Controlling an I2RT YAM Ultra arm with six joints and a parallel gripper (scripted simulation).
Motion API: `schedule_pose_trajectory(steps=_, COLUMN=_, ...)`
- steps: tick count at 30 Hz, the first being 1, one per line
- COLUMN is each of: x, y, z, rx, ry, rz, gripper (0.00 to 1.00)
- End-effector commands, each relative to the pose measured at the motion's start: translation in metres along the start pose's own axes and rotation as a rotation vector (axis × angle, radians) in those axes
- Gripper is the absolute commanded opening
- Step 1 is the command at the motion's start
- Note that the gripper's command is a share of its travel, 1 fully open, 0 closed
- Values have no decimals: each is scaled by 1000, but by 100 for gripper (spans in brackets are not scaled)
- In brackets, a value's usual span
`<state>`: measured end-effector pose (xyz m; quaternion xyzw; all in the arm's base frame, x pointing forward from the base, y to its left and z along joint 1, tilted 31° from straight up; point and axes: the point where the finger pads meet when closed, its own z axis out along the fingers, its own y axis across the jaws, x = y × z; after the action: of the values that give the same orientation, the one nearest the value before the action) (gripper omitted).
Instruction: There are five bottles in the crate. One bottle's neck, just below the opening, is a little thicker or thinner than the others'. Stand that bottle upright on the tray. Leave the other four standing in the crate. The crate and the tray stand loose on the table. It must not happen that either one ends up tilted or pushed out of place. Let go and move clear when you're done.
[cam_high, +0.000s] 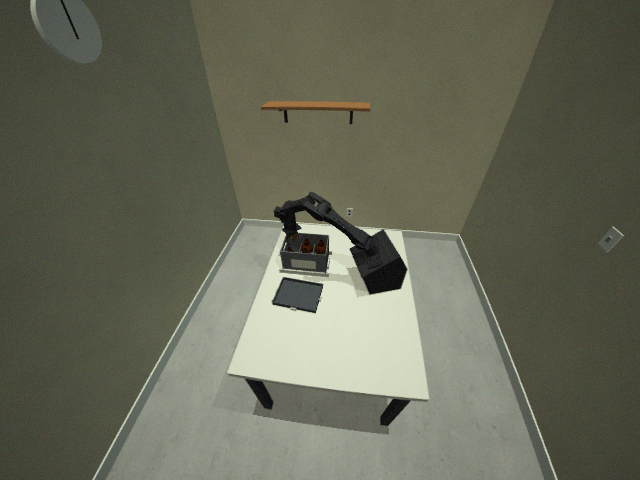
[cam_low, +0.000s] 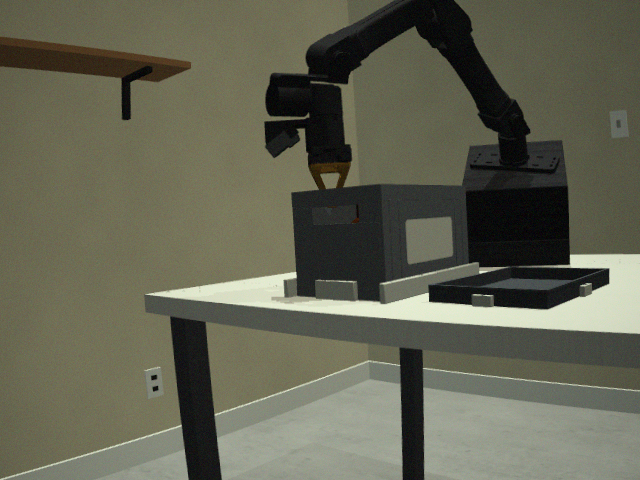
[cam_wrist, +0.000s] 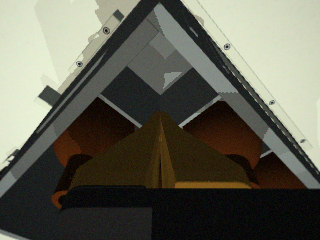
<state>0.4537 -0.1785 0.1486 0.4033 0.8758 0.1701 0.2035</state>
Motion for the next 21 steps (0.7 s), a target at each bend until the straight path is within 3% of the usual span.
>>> schedule_pose_trajectory(steps=1, x=-6, y=-3, z=-2, rx=4, ry=-26, rz=5, gripper=0)
schedule_pose_trajectory(steps=7, x=-6, y=-3, z=-2, rx=4, ry=-26, rz=5, gripper=0)
schedule_pose_trajectory(steps=8, x=-6, y=-3, z=-2, rx=4, ry=-26, rz=5, gripper=61)
schedule_pose_trajectory(steps=21, x=-6, y=-3, z=-2, rx=4, ry=-26, rz=5, gripper=61)
